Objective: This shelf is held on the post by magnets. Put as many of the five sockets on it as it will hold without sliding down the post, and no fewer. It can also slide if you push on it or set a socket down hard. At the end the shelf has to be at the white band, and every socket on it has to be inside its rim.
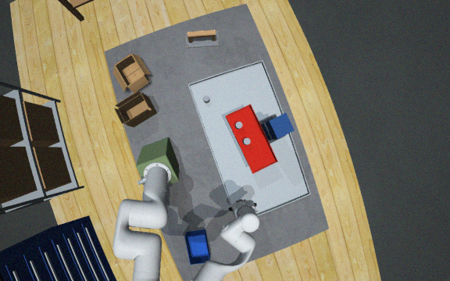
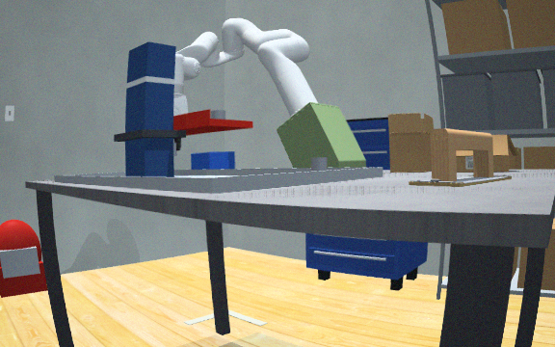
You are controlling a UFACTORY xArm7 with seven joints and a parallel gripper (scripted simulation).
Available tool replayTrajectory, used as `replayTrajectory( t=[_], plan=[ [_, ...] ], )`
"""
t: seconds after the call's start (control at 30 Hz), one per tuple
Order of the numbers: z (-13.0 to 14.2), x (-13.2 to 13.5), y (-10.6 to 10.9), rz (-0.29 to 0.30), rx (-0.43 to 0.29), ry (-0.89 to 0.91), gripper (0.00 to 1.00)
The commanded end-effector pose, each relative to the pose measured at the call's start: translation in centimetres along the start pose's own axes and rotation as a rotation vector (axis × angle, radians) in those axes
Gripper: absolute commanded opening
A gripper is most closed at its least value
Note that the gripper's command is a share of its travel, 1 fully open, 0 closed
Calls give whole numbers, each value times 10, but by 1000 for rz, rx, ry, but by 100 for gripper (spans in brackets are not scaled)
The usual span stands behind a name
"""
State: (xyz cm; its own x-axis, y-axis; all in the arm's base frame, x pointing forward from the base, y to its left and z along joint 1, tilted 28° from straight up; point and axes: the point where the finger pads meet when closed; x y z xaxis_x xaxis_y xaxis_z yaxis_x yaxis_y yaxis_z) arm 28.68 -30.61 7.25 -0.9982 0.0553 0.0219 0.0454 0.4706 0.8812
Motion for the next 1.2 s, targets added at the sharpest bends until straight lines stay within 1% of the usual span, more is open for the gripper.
replayTrajectory(
  t=[0.0,0.37,0.7,0.9,1.17],
  plan=[
    [0,-1,-1,-2,1,1,0],
    [0,-2,-28,-2,1,1,0],
    [0,-2,-29,-2,1,1,0],
    [-1,-3,-39,-2,1,1,0],
    [-1,-3,-39,-2,1,1,0]
  ],
)
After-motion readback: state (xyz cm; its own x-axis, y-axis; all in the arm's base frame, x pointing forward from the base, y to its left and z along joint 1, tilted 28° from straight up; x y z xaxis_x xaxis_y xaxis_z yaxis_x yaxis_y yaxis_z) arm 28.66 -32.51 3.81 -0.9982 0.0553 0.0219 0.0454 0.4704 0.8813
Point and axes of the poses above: the point where the finger pads meet when closed, its own y axis back along the fingers, its own x axis across the jaws, z = x × y, and after that the axes turned 13 degrees about y, right-handed
